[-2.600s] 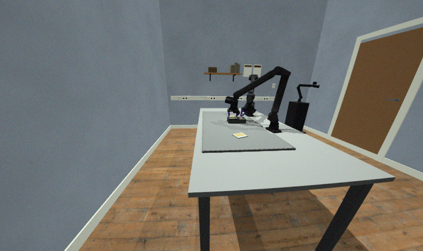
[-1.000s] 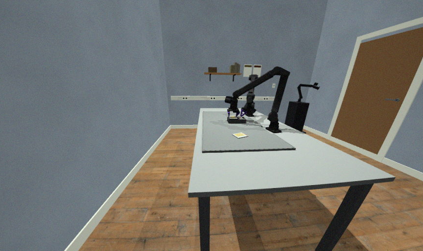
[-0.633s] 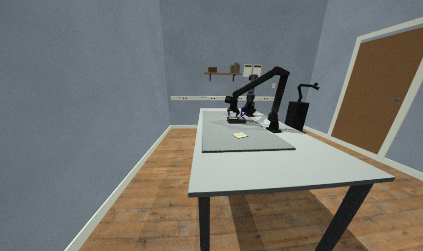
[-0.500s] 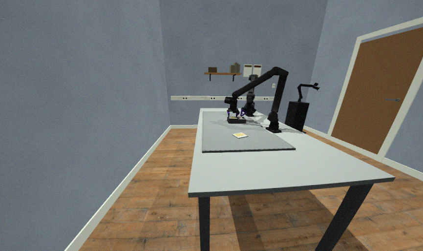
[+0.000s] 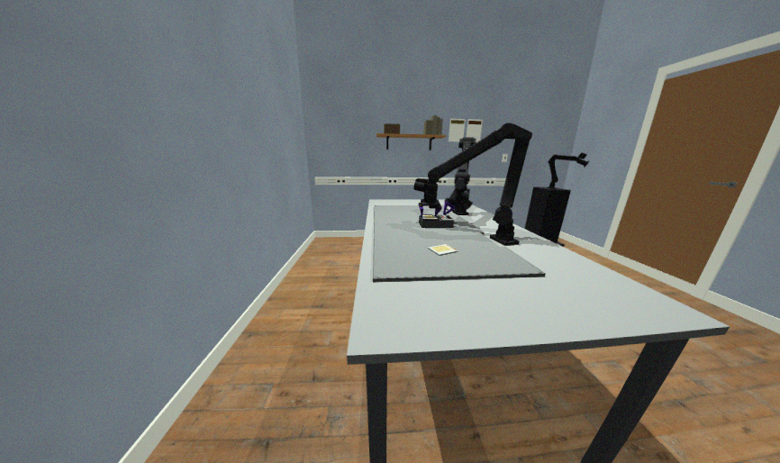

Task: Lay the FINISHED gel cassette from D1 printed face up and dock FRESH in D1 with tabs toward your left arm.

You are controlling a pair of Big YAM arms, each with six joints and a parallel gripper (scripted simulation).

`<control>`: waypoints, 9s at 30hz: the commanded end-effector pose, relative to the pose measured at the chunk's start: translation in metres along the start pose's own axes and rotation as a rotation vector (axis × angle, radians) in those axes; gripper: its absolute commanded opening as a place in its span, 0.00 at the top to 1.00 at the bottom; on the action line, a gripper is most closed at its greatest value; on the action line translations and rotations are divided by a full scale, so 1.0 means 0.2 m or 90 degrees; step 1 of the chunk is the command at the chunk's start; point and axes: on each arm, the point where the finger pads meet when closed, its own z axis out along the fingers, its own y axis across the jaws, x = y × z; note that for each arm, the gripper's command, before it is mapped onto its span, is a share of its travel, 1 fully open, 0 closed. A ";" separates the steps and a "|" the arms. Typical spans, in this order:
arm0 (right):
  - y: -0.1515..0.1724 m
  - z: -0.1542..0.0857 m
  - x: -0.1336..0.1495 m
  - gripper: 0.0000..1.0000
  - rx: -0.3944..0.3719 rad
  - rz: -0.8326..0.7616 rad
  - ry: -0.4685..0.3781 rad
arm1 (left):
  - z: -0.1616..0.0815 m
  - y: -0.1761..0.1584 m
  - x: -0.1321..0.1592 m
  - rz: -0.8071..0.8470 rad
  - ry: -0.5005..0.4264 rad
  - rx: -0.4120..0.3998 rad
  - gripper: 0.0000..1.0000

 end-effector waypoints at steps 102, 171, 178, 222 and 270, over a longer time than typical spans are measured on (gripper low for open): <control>-0.01 -0.04 0.00 1.00 0.007 0.003 0.002 | -0.01 0.00 0.00 0.000 0.001 -0.004 1.00; -0.05 -0.12 0.03 1.00 0.038 0.015 0.013 | -0.01 0.00 0.00 0.000 0.001 -0.004 1.00; -0.05 -0.14 0.04 1.00 0.041 0.018 0.017 | -0.01 0.00 0.00 0.000 0.001 -0.004 1.00; -0.07 -0.18 0.06 1.00 0.044 0.021 0.022 | -0.01 0.00 0.00 0.000 0.001 -0.004 1.00; -0.10 -0.25 0.08 1.00 0.051 0.025 0.024 | -0.01 0.00 0.00 0.000 0.001 -0.004 1.00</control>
